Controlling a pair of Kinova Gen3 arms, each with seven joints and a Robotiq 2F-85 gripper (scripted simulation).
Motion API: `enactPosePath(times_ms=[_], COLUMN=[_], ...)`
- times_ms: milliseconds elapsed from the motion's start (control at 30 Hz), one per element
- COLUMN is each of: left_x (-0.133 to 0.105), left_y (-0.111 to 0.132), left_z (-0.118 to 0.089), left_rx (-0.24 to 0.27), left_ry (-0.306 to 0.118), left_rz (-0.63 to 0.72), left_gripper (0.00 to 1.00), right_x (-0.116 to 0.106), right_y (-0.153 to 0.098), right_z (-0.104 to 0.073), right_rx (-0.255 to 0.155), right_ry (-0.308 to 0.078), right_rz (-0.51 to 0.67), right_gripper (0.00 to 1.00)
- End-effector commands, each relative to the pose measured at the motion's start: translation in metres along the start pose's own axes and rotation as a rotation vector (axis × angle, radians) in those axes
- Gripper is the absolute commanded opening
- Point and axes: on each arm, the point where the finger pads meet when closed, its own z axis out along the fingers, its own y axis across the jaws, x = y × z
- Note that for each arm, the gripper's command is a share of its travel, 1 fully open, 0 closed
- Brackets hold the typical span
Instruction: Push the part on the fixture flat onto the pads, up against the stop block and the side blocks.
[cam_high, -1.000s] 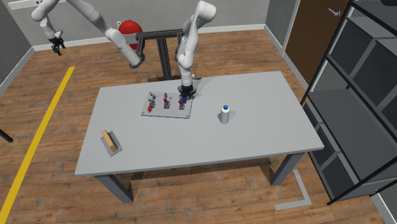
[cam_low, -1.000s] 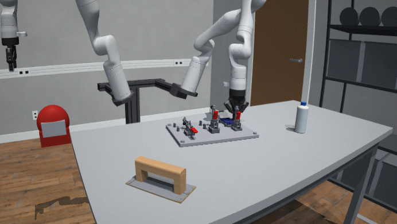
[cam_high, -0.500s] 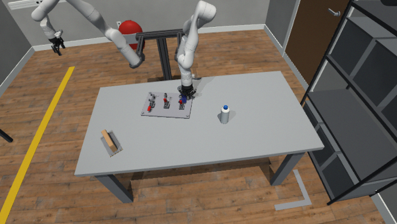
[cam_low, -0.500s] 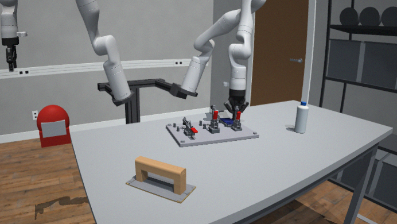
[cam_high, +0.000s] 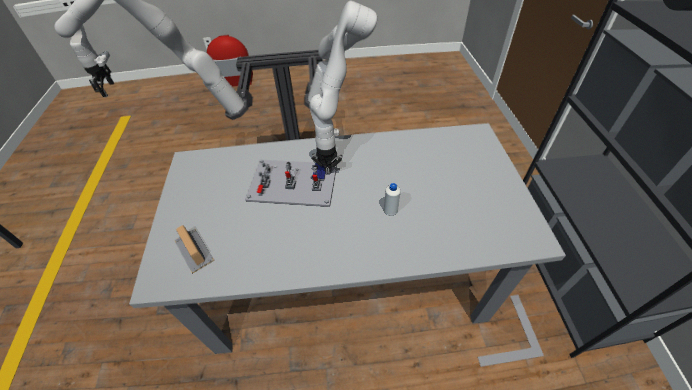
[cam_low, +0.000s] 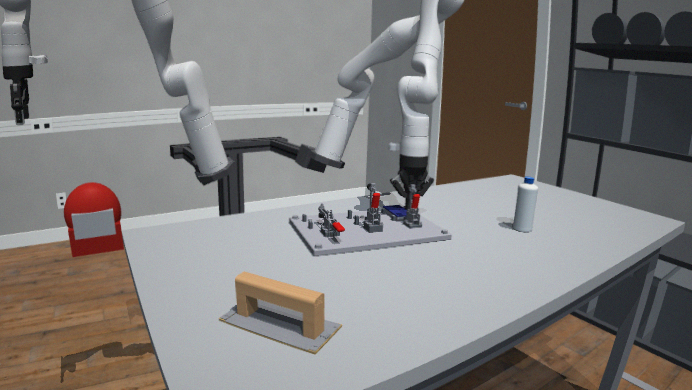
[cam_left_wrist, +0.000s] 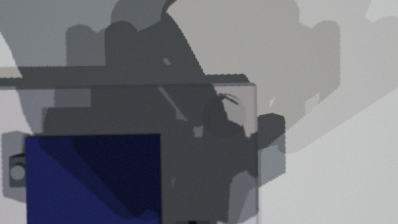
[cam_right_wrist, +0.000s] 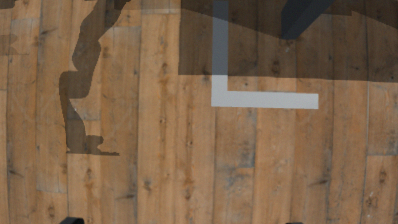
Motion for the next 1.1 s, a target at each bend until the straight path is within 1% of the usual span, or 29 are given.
enactPosePath(times_ms=[0,267,733,900,1067], left_x=[-0.001,-0.001,-0.001,-0.001,-0.001], left_y=[0.002,0.014,0.019,0.019,0.019], left_z=[-0.001,-0.001,-0.001,-0.005,-0.017], left_rx=[0.000,0.000,0.000,0.000,0.000], left_ry=[-0.002,-0.002,-0.002,-0.002,-0.002], left_rz=[0.000,0.000,0.000,0.000,0.000], left_gripper=[0.099,0.099,0.099,0.099,0.099], right_x=[0.000,0.000,0.000,0.000,0.000], right_y=[0.000,0.000,0.000,0.000,0.000], right_z=[-0.001,-0.001,-0.001,-0.001,-0.001], right_rx=[-0.001,-0.001,-0.001,-0.001,-0.001], right_ry=[-0.002,-0.002,-0.002,-0.002,-0.002], right_rz=[0.000,0.000,0.000,0.000,0.000], right_gripper=[1.000,1.000,1.000,1.000,1.000])
